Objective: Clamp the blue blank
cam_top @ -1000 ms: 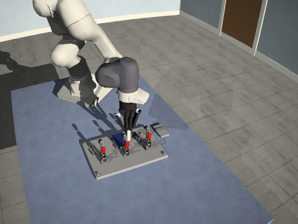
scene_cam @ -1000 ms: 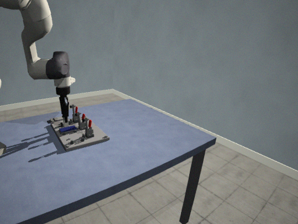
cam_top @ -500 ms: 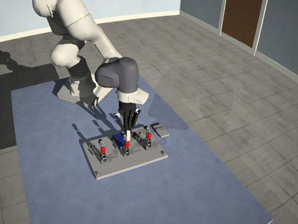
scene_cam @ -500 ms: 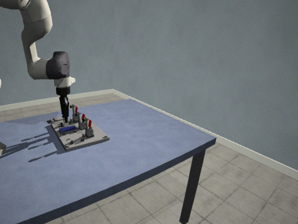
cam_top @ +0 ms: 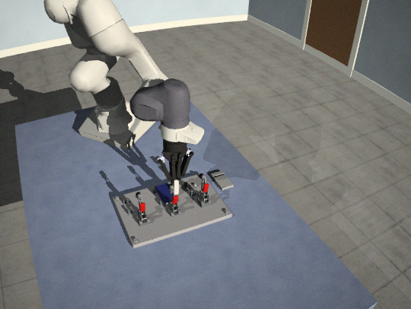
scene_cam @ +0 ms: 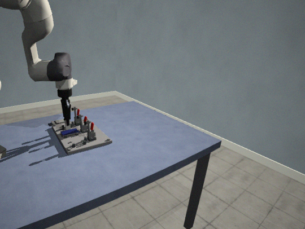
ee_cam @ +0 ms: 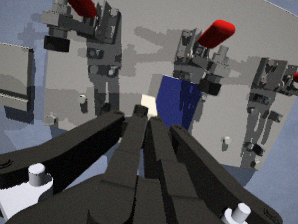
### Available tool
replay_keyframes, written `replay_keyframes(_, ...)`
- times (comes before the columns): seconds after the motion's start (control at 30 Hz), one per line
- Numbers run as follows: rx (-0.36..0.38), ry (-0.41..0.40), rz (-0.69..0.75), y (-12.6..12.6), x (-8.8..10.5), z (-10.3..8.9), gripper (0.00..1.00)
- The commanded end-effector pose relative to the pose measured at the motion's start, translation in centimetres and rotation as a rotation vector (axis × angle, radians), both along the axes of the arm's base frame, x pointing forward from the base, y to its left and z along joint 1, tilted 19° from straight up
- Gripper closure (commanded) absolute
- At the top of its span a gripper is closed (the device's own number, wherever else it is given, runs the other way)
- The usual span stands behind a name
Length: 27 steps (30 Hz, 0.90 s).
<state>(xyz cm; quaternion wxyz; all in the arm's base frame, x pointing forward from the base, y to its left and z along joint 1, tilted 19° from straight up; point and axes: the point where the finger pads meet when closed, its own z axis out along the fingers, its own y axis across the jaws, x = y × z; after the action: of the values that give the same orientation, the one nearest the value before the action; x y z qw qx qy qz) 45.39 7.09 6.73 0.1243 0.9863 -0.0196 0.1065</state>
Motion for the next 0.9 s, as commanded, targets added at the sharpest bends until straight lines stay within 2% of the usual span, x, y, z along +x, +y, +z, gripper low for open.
replay_keyframes(0.0,0.000,0.000,0.008,-0.21,0.05,0.07,1.00)
replay_keyframes(0.87,0.000,0.000,0.008,-0.52,0.03,0.15,1.00)
